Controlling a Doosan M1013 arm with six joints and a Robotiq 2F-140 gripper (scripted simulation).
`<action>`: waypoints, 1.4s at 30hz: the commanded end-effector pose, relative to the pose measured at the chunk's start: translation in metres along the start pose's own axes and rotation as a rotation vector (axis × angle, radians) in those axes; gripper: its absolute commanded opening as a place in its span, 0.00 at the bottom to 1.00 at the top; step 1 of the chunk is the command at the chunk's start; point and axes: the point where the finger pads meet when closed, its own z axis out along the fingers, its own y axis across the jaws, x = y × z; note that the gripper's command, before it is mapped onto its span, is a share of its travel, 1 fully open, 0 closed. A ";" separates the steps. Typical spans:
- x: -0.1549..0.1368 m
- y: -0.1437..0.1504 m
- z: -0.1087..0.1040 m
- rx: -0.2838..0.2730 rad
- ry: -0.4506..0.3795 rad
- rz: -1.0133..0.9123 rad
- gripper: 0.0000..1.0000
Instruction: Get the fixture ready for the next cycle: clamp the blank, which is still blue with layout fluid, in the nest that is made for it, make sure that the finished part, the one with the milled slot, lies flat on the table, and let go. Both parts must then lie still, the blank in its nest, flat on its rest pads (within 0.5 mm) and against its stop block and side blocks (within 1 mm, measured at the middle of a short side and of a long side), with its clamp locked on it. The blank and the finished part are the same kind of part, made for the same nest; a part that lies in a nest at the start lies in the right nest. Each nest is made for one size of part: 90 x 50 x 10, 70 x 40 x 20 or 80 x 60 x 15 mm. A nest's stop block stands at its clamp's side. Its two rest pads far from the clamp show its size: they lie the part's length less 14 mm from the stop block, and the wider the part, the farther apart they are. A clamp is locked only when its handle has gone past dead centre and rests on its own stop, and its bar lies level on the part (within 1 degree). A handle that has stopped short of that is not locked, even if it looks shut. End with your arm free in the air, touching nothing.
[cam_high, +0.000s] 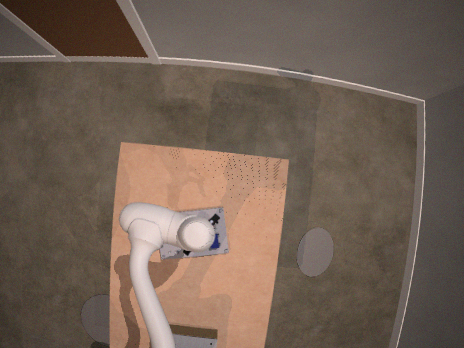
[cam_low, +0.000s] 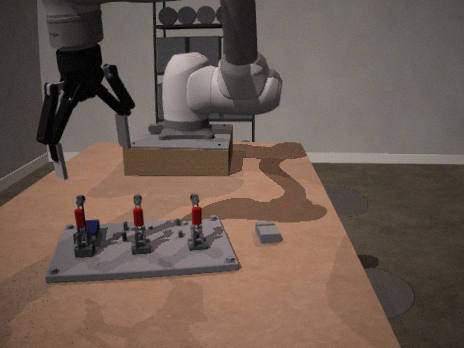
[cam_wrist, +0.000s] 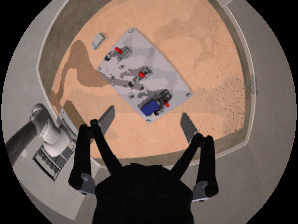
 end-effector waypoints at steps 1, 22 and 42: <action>-0.002 0.001 -0.001 -0.009 0.010 0.022 1.00; -0.060 -0.015 0.000 -0.107 0.129 0.576 1.00; -0.077 -0.021 0.001 -0.128 0.173 0.739 0.28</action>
